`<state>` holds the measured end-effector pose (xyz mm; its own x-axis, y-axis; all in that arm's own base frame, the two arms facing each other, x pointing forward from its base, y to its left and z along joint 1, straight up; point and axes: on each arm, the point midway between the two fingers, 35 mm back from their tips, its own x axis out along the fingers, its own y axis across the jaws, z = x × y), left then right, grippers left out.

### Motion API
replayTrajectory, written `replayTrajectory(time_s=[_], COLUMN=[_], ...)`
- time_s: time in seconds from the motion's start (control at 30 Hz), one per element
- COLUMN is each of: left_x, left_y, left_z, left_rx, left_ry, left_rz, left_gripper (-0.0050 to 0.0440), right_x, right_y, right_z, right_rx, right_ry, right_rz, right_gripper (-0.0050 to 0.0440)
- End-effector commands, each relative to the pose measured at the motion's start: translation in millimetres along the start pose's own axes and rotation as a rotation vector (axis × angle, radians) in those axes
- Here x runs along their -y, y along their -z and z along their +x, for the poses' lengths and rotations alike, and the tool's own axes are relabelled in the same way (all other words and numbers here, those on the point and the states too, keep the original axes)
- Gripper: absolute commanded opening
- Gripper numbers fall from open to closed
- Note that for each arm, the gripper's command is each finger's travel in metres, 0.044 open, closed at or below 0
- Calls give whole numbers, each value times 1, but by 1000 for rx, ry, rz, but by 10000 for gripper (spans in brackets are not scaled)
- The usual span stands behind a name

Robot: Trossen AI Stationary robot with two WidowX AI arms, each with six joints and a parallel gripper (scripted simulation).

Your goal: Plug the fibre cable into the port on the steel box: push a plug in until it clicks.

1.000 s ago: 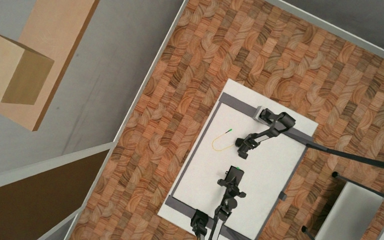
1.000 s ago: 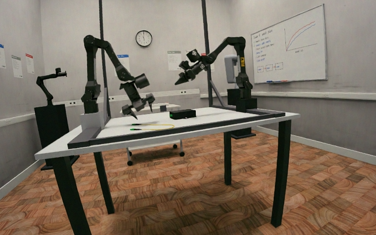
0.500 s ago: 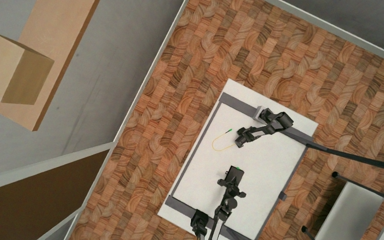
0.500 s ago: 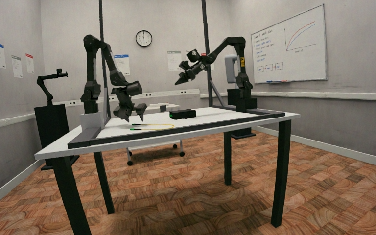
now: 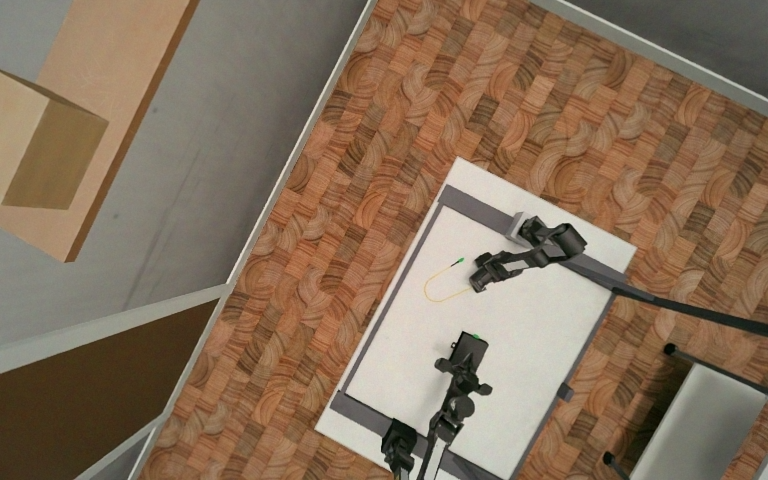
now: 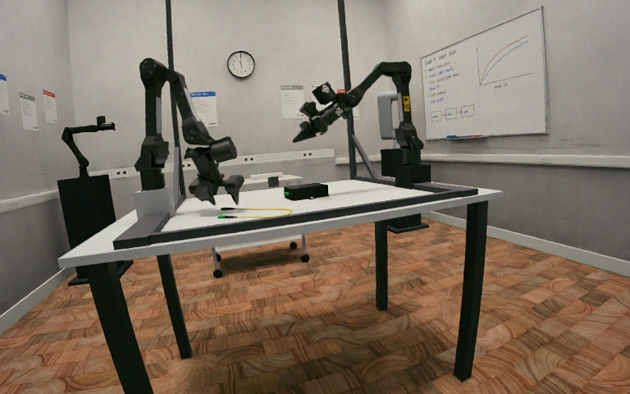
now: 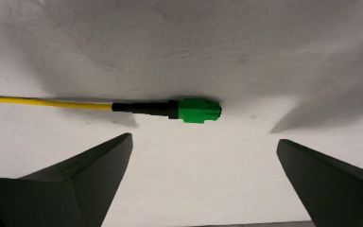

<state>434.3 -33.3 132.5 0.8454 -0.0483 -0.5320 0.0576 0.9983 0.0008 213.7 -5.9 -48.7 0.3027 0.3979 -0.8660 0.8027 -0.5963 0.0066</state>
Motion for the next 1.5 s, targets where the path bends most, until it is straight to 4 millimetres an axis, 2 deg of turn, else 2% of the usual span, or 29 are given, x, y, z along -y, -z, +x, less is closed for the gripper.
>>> replayTrajectory(time_s=[0.0, 0.13, 0.23, 0.33, 0.4, 0.43, 0.7, 0.9, 0.97, 1.07, 1.47], left_x=[-1, -1, -1, -1, -1, -1, -1, -1, -1, -1, -1], left_y=[-9, -9, -9, -9, -9, -9, -9, -9, -9, -9, -9], left_z=[-4, -4, -4, -4, -4, -4, -4, -4, -4, -4, -4], left_rx=[25, 25, 25, 25, 25, 25, 25, 25, 25, 25, 25], left_ry=[-2, -2, -2, -2, -2, -2, -2, -2, -2, -2, -2], left_rz=[-3, -3, -3, -3, -3, -3, -3, -3, -3, -3, -3], left_gripper=[-50, -50, -50, -50, -50, -50, -50, -50, -50, -50, -50], right_x=[-3, -4, -4, -4, -4, -4, -4, -6, -6, -8, -12], right_y=[1, 16, 32, 38, 38, 39, 40, 41, 41, 41, 43], right_z=[-1, -3, -2, -1, -1, -1, 2, 2, 2, 2, 2], right_rx=[-4, -32, -52, -46, -46, -40, 2, 28, 28, 42, 73], right_ry=[-8, -13, -19, -21, -21, -20, 8, 27, 27, 43, 115], right_rz=[-3, -51, -187, -330, -330, -379, -804, -1080, -1080, -1264, -1822], right_gripper=[416, 320, 248, 176, 176, 152, 146, 146, 146, 146, 146])
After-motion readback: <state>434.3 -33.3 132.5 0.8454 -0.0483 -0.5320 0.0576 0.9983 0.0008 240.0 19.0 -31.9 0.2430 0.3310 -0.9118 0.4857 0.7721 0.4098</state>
